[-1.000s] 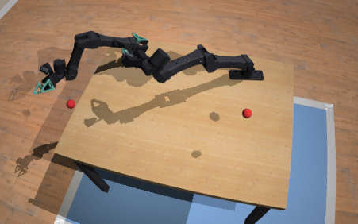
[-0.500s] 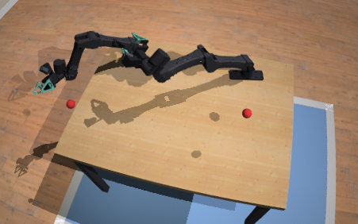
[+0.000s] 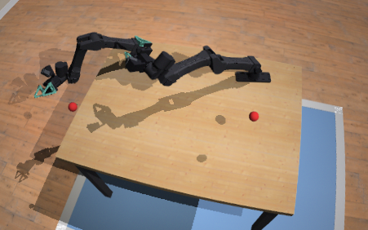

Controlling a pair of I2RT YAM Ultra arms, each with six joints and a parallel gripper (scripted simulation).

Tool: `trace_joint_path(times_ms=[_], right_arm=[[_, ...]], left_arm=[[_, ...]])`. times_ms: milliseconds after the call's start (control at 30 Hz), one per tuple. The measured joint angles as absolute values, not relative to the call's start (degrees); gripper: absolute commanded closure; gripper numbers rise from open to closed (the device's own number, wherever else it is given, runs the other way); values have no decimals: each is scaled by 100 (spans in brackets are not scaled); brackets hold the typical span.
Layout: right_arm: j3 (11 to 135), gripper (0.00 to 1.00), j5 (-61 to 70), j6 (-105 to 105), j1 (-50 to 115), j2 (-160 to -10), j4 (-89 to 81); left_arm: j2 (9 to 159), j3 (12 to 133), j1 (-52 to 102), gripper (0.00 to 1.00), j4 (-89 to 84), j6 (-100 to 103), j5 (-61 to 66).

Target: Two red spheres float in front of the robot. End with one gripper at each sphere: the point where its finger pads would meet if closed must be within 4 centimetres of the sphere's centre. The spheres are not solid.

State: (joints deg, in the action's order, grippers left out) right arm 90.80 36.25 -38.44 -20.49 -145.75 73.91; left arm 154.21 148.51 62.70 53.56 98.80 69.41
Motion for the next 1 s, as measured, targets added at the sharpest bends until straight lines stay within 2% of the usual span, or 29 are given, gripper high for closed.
trace_joint_path(times_ms=[400, 733, 1000], right_arm=[[8849, 0, 3199, -3361, -1337, -14291, 7183], [8613, 0, 2563, -2539, -183, -13572, 6925], [8324, 0, 1905, -1798, 561, -13082, 6571]], left_arm=[[14239, 13338, 5343, 0, 4565, 8755, 6075], [12945, 12184, 3719, 0, 3083, 7035, 5019], [11688, 10547, 2711, 0, 1754, 5374, 4300]])
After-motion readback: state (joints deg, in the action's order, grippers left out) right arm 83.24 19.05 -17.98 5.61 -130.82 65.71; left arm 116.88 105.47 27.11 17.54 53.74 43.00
